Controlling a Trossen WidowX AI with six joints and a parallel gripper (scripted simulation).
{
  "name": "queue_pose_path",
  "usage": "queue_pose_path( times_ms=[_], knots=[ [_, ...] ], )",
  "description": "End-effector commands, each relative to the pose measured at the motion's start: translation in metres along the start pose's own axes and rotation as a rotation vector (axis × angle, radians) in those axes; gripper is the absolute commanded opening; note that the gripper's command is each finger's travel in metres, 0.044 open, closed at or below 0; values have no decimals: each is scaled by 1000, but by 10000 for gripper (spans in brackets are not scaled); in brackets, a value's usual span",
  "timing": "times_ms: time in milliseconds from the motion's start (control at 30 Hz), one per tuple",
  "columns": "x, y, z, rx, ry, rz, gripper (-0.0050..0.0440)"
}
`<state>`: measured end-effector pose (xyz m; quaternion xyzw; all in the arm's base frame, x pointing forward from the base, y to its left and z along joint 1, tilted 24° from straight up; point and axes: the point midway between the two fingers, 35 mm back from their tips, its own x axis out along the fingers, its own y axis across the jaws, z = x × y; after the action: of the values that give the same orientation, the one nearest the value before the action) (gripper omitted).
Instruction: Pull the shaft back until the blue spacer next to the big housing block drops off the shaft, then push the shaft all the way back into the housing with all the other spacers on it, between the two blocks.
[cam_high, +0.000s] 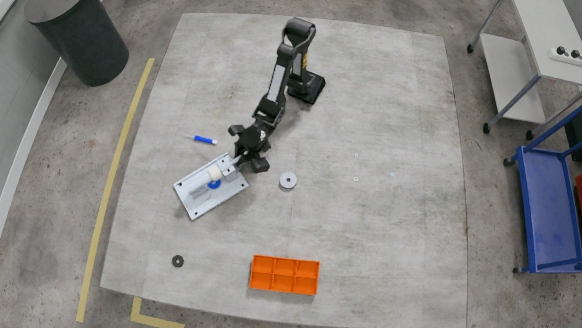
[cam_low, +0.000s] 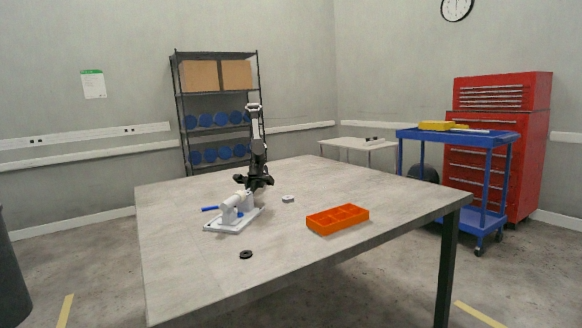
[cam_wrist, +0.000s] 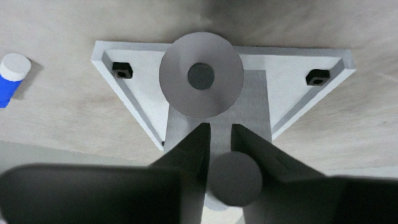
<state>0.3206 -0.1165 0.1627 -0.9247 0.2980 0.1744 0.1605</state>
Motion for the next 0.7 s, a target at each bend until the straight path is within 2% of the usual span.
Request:
queue_pose_path(
  times_ms=[0,667],
  knots=[
    [-1,-3,-16,13,36,-8,-50],
    [3,-3,-19,13,37,-8,-50]
  ],
)
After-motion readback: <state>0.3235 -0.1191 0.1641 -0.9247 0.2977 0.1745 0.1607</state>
